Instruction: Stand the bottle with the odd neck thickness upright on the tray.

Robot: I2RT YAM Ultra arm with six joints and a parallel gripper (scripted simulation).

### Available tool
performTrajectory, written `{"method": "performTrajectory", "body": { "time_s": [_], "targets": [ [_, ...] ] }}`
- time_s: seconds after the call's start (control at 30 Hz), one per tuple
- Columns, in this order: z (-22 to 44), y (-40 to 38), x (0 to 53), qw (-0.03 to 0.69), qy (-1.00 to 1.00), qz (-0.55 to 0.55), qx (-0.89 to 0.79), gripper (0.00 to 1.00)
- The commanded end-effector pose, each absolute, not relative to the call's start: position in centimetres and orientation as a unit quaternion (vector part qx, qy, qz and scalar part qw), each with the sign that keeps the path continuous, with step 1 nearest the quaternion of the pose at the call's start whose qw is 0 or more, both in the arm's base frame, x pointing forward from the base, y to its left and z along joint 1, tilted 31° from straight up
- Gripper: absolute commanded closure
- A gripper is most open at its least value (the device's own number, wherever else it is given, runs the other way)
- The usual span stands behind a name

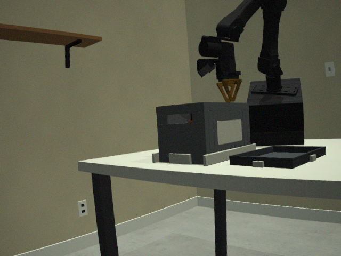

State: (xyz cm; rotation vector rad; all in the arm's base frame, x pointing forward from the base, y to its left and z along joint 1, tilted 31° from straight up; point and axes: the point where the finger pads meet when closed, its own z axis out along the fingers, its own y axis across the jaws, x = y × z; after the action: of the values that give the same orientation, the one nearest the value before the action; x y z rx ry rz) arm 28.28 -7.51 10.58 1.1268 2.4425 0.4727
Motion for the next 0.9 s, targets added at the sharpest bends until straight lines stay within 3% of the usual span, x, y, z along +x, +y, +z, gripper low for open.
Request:
{"method": "performTrajectory", "body": {
  "time_s": [0.0, 0.87],
  "targets": [
    [10.94, -8.31, 28.55, 0.217, 0.872, 0.163, 0.407, 0.39],
    [11.21, -8.55, 29.01, 0.218, 0.872, 0.163, 0.407, 0.39]
  ]
}}
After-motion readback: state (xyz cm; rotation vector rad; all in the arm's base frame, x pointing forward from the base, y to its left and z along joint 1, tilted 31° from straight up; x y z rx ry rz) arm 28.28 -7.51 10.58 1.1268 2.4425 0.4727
